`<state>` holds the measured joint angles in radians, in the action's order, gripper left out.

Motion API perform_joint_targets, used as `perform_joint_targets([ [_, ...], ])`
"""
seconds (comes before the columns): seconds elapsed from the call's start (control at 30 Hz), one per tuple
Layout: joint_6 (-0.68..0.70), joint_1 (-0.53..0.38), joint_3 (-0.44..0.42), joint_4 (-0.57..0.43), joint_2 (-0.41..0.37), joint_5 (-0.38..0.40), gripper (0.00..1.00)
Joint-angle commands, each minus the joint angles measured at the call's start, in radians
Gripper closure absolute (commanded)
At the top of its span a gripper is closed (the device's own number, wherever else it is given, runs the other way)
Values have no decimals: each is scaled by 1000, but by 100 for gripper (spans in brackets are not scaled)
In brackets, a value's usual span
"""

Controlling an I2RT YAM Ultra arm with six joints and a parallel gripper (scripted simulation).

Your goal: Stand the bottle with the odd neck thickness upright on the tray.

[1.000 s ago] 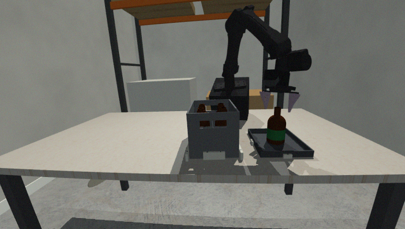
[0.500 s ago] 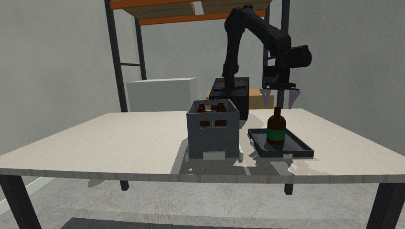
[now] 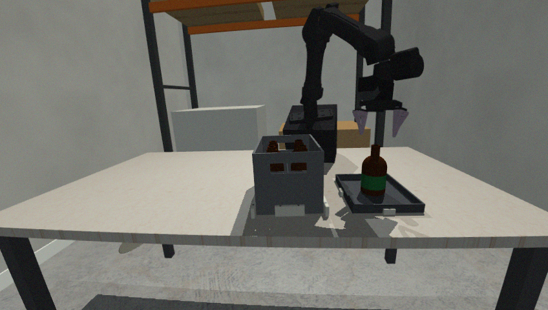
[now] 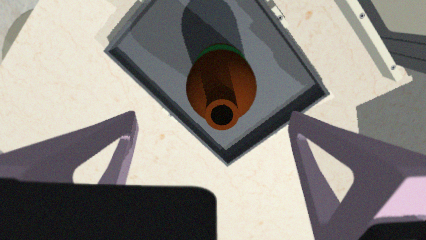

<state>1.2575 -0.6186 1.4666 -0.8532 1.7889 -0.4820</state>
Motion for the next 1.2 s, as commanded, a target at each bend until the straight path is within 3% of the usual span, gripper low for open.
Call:
perform_joint_targets([
  [0.0,16,-18,35,-49,-23,-20,0],
  [0.47,41,-42,93,-146,-51,-28,0],
  [1.17,47,-47,108,-169,-60,-30,0],
])
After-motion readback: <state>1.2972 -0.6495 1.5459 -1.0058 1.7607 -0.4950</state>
